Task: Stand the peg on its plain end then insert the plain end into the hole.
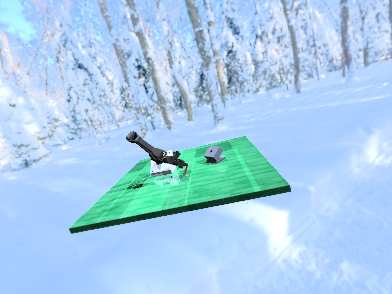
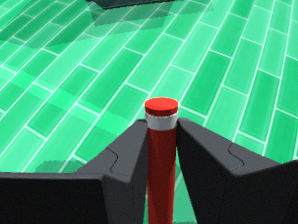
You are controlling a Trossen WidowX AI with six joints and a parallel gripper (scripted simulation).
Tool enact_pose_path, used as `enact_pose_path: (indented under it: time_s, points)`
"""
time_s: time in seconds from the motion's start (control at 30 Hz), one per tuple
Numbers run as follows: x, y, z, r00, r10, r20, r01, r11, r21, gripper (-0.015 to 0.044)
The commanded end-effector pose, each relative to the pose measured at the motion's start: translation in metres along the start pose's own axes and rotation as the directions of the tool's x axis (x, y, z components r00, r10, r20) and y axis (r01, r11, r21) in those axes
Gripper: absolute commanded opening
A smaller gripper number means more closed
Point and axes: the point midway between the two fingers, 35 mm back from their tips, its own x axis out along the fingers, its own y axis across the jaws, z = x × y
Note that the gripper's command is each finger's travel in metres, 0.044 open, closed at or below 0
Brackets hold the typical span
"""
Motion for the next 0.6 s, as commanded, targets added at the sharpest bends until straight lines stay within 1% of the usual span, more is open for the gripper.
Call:
enact_pose_path:
  time_s: [0.0,0.57]
  points:
    - [-0.0023,0.0009,-0.0007,1.0,0.001,0.031,-0.001,1.0,-0.004,0.0049]
    - [-0.0118,0.0012,-0.0072,0.984,0.003,0.177,-0.002,1.0,-0.005,0.0049]
